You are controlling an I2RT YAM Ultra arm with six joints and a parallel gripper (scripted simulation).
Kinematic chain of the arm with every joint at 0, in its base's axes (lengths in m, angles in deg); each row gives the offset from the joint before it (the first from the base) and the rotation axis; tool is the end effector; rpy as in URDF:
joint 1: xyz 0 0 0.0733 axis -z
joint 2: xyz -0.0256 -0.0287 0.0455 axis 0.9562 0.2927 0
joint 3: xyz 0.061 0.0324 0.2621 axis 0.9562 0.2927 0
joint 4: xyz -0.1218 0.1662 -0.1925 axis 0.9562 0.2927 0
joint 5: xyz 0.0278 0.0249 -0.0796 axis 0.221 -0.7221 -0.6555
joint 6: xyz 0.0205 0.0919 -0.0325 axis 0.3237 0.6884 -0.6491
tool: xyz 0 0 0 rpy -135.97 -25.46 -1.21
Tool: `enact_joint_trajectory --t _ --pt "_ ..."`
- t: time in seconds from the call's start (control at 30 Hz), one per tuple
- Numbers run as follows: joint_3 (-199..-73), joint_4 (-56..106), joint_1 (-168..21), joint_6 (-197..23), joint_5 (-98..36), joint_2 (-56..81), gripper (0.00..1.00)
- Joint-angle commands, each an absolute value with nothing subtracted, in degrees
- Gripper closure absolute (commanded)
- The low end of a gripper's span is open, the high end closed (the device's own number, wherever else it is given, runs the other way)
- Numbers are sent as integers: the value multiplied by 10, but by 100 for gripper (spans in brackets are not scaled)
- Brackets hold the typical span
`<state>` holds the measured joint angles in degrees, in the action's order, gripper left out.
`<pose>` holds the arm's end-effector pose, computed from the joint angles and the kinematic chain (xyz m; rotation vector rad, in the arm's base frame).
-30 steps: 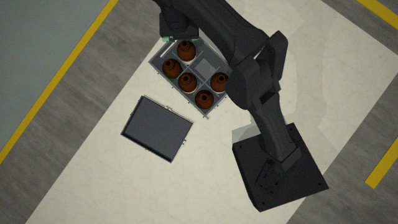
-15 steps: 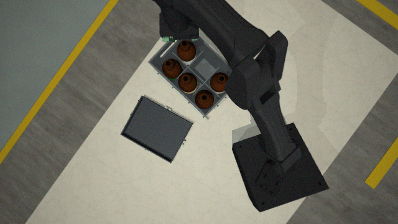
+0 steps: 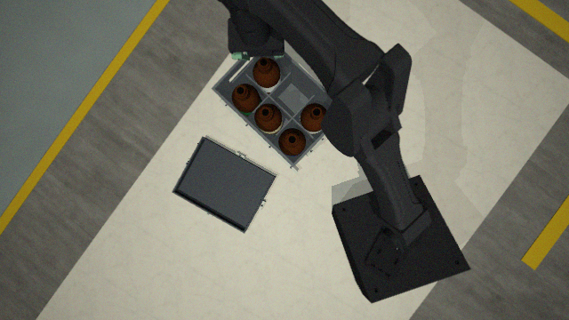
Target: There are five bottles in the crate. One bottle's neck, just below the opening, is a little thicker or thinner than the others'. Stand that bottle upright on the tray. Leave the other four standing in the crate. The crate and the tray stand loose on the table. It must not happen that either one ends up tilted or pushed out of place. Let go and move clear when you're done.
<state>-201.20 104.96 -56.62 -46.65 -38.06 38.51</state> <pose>0.4404 -0.1403 0.3041 1.3466 2.4872 -0.0941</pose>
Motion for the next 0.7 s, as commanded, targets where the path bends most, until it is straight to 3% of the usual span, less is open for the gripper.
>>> enact_joint_trajectory --t 0.0,0.67 --pt "-2031 1037 -569 -464 -388 356 39" --pt "-1973 1005 -563 -471 -387 356 39"
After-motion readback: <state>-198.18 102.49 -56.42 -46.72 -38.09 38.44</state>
